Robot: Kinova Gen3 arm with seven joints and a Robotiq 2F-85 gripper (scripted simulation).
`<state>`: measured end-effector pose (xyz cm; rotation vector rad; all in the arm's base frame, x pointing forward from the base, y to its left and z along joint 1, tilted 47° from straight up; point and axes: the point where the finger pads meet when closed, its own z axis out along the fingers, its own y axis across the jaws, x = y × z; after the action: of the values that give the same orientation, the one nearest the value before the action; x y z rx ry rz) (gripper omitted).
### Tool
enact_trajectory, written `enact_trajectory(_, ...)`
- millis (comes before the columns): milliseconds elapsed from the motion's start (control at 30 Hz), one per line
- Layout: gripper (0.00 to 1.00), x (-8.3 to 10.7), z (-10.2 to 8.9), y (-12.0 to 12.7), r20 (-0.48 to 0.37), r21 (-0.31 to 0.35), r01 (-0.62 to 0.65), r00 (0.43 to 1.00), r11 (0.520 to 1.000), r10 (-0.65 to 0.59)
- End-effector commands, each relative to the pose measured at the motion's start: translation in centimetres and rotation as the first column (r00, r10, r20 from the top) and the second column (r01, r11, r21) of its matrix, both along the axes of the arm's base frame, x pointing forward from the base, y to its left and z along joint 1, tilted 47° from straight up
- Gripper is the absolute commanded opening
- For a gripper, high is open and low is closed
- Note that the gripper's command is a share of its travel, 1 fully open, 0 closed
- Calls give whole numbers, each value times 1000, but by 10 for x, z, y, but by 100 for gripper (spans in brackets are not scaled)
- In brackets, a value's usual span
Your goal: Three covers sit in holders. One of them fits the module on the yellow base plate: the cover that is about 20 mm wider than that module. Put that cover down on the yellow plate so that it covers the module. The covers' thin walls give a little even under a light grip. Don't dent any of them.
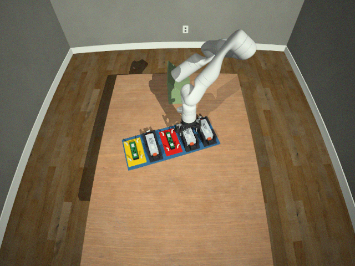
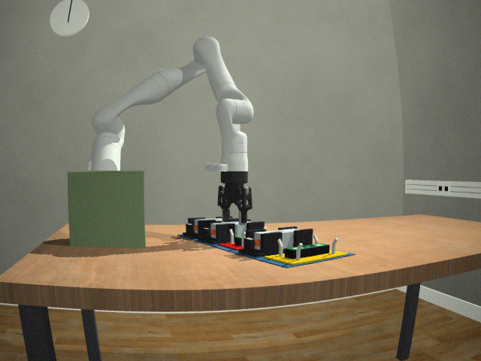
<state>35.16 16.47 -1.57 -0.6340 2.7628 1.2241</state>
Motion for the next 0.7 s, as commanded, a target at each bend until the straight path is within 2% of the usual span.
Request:
enact_trajectory(0, 100, 1, 0, 0, 1, -1, 1, 1000, 1000, -1)
enact_trajectory(667, 100, -1, -7, 7, 1, -1, 1, 1000, 1000, -1)
